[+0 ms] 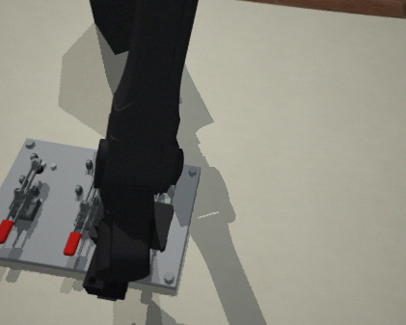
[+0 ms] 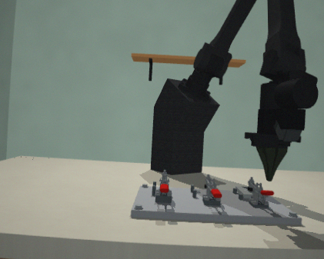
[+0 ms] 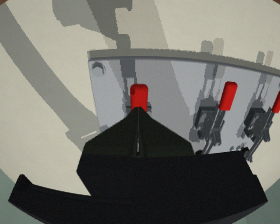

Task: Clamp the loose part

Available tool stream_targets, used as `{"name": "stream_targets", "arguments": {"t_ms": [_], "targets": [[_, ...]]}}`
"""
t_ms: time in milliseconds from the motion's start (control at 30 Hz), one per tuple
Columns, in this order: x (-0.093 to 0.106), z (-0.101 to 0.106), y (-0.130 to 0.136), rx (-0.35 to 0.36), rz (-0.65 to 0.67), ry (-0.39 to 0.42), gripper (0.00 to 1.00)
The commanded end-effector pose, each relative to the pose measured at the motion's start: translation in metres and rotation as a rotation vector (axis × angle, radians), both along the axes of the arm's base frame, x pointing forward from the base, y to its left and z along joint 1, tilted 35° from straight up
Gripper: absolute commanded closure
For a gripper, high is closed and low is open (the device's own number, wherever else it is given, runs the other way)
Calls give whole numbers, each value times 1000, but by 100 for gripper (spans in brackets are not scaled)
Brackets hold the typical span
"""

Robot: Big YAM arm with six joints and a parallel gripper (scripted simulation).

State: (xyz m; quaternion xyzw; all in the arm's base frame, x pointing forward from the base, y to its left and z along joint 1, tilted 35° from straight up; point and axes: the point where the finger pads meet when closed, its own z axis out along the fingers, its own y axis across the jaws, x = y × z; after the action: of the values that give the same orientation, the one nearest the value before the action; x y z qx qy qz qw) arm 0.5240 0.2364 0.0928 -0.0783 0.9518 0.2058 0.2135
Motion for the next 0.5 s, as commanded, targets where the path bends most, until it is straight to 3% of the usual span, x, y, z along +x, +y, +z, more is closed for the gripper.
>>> {"name": "stream_targets", "arguments": {"t_ms": [0,467], "targets": [[21,11,-4,17,-24,-35,100],[21,14,-4,18,-23,-40,100]]}}
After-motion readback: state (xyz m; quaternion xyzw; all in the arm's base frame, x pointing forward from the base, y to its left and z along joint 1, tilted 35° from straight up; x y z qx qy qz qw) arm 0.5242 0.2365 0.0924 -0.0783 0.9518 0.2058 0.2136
